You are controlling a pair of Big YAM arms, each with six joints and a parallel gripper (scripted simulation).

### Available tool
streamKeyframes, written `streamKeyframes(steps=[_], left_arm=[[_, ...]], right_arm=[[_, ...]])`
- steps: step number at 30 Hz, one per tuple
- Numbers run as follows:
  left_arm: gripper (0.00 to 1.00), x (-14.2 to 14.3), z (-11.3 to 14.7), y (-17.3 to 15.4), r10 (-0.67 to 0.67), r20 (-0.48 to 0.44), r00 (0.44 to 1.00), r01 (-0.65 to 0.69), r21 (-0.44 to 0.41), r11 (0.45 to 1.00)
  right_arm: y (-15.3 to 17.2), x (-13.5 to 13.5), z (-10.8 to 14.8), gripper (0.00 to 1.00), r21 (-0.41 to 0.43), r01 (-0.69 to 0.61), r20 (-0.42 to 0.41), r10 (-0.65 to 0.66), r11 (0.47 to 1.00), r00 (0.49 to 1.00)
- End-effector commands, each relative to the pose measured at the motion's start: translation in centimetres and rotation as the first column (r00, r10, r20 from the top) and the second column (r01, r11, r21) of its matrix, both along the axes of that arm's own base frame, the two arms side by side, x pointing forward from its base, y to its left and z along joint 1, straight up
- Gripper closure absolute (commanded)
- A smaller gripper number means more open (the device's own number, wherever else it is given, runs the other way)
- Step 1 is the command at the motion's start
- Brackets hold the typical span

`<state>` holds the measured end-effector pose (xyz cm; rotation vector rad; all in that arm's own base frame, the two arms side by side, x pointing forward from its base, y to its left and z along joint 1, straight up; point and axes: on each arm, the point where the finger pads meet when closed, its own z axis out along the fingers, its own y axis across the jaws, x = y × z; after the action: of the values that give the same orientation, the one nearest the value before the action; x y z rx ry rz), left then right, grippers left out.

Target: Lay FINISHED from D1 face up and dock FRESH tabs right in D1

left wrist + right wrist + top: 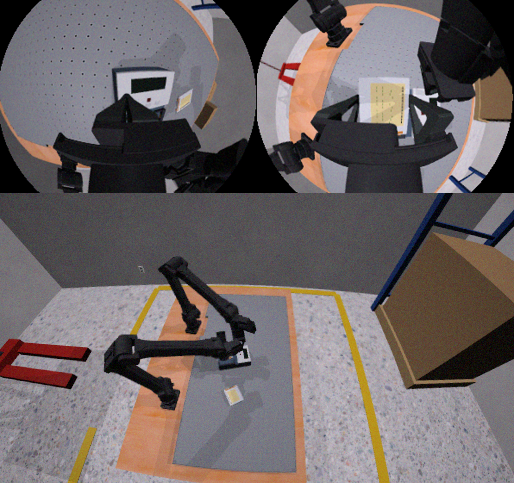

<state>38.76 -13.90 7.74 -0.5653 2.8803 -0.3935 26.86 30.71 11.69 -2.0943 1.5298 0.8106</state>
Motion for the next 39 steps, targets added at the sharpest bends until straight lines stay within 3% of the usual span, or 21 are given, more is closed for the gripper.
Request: streamKeyframes(steps=[1, 39], left_arm=[[1.00, 1.15, 1.71, -0.03, 0.000, 0.026, 1.000, 0.000, -0.003, 1.000], [1.00, 1.42, 2.60, 0.04, 0.000, 0.050, 0.999, 0.001, -0.010, 1.000]], right_arm=[[0.17, 0.25, 0.25, 1.00, 0.010, 0.000, 0.015, 0.000, 1.000, 1.000], [0.17, 0.25, 0.25, 1.00, 0.010, 0.000, 0.015, 0.000, 1.000, 1.000]])
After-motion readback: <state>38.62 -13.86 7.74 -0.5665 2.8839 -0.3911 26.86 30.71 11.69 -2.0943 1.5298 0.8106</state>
